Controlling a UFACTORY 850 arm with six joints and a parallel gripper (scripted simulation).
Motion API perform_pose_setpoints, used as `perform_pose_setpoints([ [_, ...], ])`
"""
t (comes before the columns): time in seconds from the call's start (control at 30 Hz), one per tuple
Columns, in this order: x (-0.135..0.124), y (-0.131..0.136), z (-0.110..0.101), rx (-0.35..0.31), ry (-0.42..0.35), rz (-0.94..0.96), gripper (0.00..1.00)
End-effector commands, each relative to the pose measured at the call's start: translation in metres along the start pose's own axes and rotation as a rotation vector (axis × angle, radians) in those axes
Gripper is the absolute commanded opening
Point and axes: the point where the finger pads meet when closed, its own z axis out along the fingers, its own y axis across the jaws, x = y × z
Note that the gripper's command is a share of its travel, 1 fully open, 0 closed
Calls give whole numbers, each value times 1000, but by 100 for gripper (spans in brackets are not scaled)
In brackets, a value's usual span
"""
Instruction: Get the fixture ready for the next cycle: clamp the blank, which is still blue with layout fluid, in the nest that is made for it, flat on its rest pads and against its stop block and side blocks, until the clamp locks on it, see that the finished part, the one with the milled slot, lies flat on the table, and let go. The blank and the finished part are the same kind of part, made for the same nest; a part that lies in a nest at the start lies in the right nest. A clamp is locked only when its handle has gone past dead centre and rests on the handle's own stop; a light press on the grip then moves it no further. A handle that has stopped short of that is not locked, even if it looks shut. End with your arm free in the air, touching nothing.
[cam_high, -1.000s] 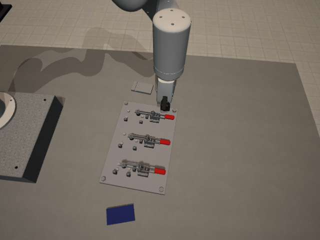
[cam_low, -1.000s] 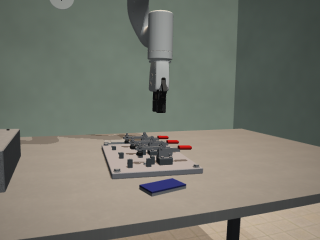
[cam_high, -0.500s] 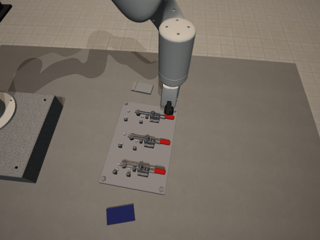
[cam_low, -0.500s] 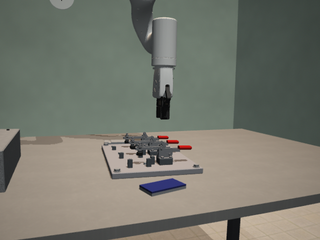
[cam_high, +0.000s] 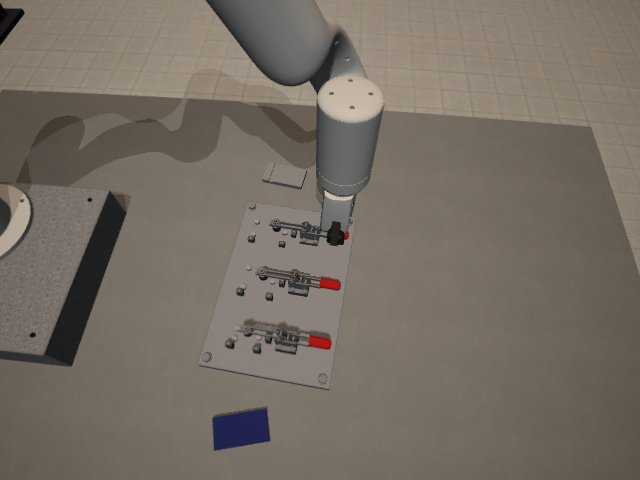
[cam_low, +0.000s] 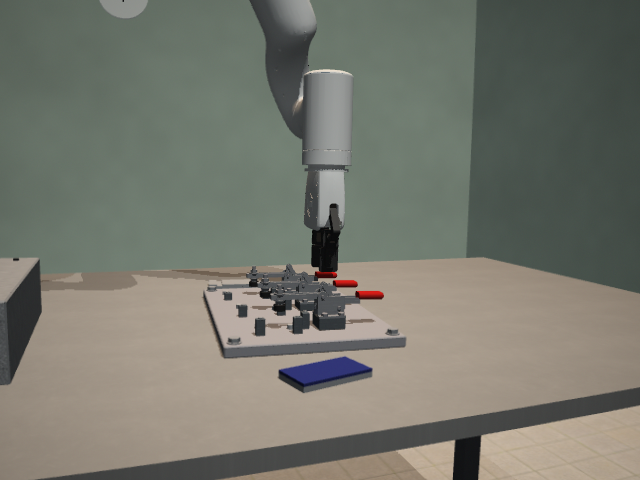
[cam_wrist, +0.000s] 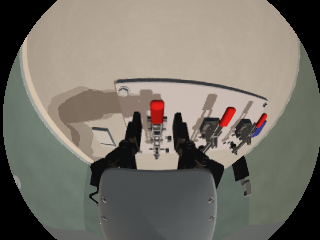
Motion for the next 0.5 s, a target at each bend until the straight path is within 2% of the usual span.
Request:
perform_pose_setpoints([
  [0.0, 2, 0, -1, 1, 4, 0, 47],
  [0.2, 2, 0, 0, 1, 4, 0, 47],
  [0.47, 3, -1, 20, 1, 4, 0, 47],
])
